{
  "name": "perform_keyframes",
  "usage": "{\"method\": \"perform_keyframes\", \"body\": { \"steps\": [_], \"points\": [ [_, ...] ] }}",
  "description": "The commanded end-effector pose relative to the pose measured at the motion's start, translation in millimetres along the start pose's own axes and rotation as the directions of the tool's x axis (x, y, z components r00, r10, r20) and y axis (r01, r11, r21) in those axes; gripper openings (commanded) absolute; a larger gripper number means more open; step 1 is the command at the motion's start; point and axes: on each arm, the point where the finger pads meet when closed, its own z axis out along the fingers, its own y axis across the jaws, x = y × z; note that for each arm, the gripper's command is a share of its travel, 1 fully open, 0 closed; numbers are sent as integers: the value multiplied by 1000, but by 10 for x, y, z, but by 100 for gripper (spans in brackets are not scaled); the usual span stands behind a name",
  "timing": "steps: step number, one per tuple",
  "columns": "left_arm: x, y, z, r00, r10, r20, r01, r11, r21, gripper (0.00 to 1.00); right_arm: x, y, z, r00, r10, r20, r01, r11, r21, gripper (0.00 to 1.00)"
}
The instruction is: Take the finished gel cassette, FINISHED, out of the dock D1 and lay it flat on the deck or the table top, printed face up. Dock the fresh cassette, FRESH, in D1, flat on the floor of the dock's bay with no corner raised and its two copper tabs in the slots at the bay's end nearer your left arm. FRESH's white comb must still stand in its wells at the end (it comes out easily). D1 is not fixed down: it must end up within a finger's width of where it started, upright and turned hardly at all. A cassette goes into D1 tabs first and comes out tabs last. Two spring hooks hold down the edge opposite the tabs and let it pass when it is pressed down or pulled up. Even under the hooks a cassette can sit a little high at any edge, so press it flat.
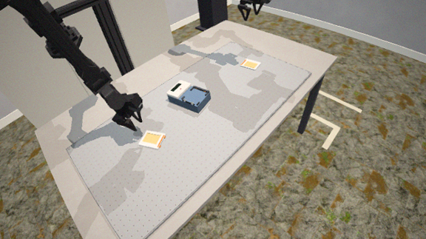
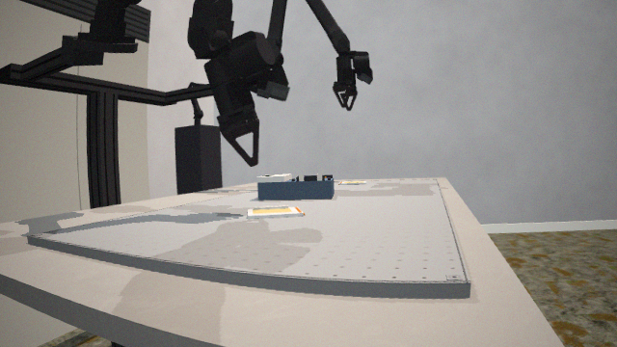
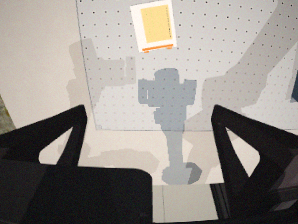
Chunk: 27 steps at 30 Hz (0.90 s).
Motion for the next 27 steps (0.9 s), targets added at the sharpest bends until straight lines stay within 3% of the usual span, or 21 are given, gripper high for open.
{"method": "perform_keyframes", "body": {
  "steps": [1,4,27],
  "points": [
    [-43,-39,-33,1000,19,3,-19,1000,1,100,-118,25,78,999,-23,32,22,1000,15,0],
    [-43,-39,-33,1000,19,3,-19,1000,1,100,-116,89,169,999,-23,32,22,1000,15,0],
    [-43,-39,-33,1000,19,3,-19,1000,1,100,-183,65,230,998,-24,59,22,999,28,0]
  ]
}}
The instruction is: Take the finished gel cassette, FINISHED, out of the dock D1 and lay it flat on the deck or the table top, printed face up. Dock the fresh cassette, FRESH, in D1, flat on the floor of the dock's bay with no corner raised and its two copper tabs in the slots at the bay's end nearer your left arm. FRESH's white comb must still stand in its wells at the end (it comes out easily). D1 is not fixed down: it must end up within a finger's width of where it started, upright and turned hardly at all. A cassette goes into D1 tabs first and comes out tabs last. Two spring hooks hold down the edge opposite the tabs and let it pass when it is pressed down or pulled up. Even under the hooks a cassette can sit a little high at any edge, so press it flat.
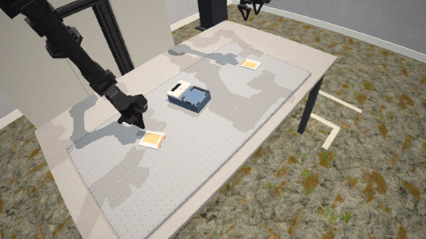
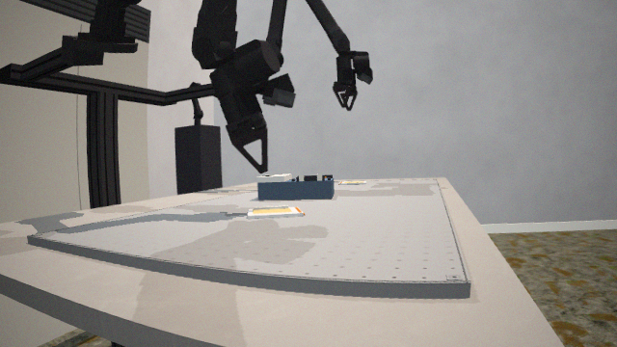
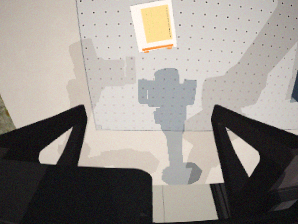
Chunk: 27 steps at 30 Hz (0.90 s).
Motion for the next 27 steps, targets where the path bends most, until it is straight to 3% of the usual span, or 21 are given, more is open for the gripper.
{"method": "perform_keyframes", "body": {
  "steps": [1,11,12,27],
  "points": [
    [-43,-39,-33,1000,19,3,-19,1000,1,100,-73,15,58,1000,-5,17,4,1000,4,0],
    [-43,-39,-33,1000,19,3,-19,1000,1,100,-77,13,62,1000,-5,17,4,1000,4,0],
    [-43,-39,-33,1000,19,3,-19,1000,1,100,-75,3,54,1000,0,12,0,1000,6,98],
    [-43,-39,-33,1000,19,3,-19,1000,1,100,-67,-31,26,1000,0,12,0,1000,6,98]
  ]
}}
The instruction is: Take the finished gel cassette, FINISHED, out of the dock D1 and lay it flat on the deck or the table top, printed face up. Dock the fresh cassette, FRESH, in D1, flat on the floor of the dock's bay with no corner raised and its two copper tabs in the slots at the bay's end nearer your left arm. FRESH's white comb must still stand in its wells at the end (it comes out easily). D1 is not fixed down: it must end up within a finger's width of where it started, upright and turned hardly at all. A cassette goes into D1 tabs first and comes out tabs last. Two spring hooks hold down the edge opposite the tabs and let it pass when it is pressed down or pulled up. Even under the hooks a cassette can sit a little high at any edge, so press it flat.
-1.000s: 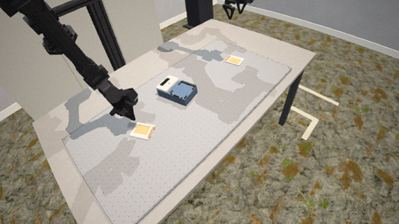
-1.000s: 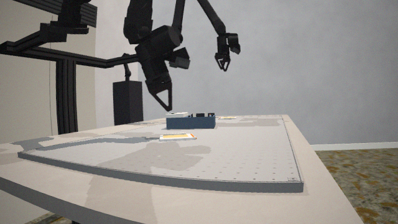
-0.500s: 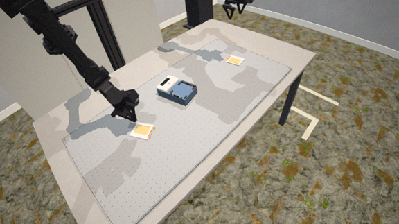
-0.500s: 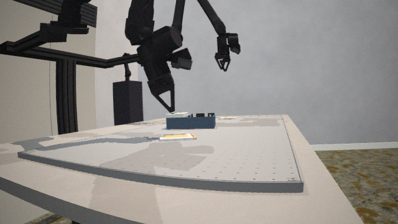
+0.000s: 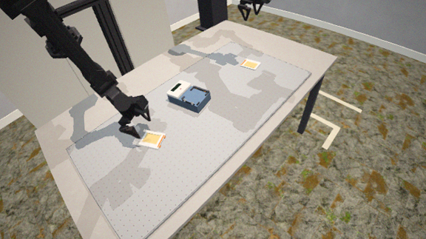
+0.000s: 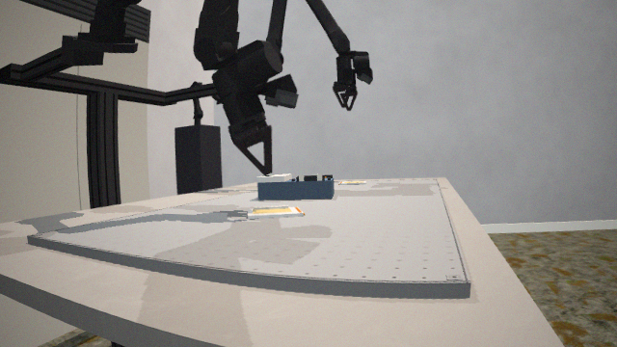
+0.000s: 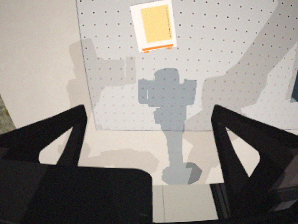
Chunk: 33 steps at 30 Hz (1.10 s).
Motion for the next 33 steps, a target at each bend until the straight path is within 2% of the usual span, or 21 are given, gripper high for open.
{"method": "perform_keyframes", "body": {
  "steps": [1,33],
  "points": [
    [-43,-39,-33,1000,19,3,-19,1000,1,100,-23,-4,-11,1000,-1,5,1,1000,1,98],
    [-43,-39,-33,1000,19,3,-19,1000,1,100,31,7,77,1000,-6,-22,6,1000,-19,98]
  ]
}}
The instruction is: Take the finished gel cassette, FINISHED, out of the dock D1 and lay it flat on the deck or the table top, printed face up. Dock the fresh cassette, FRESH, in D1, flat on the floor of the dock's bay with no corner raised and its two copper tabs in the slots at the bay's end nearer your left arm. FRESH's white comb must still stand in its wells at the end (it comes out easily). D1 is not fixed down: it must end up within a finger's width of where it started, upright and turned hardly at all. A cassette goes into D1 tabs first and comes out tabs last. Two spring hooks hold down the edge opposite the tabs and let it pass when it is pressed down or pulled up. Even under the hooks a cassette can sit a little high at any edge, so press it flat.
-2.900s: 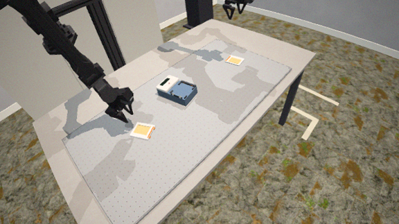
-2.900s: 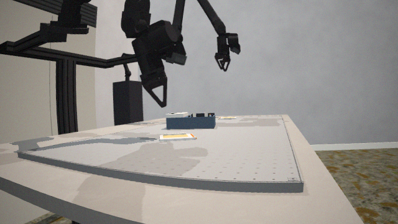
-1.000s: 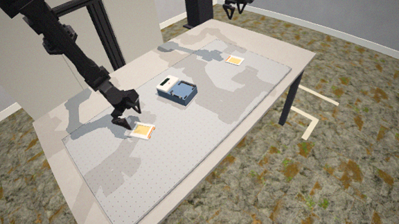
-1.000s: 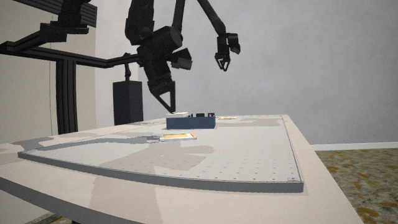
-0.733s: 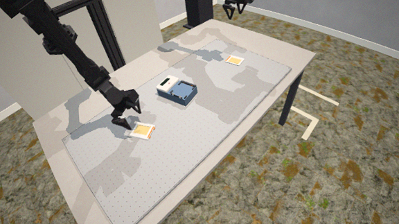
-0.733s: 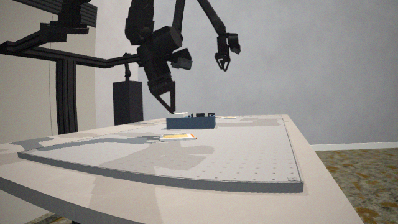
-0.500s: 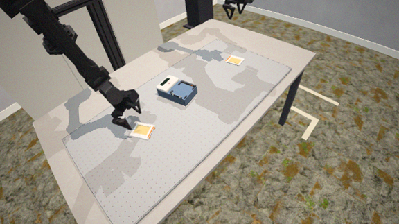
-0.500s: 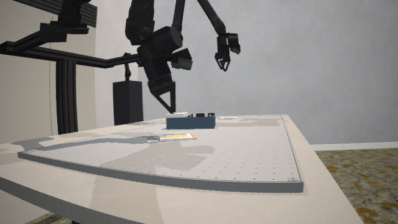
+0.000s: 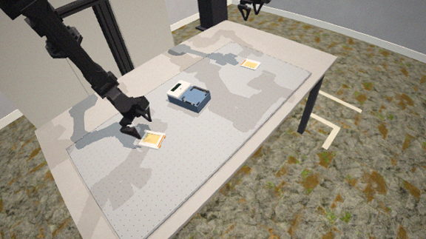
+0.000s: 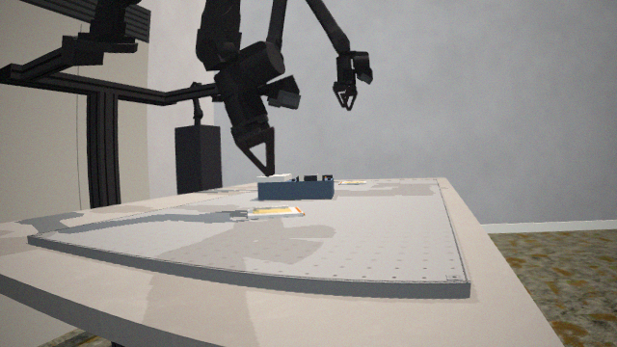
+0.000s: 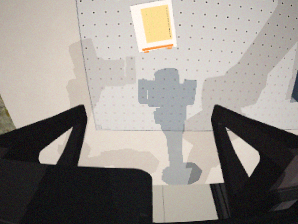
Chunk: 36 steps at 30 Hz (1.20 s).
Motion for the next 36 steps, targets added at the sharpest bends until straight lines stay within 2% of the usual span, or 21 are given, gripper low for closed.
{"method": "perform_keyframes", "body": {
  "steps": [1,36],
  "points": [
    [-43,-39,-33,1000,19,3,-19,1000,1,100,72,15,49,1000,-6,-21,6,1000,-12,98],
    [-43,-39,-33,1000,19,3,-19,1000,1,100,131,-10,189,1000,-7,3,7,1000,5,98]
  ]
}}
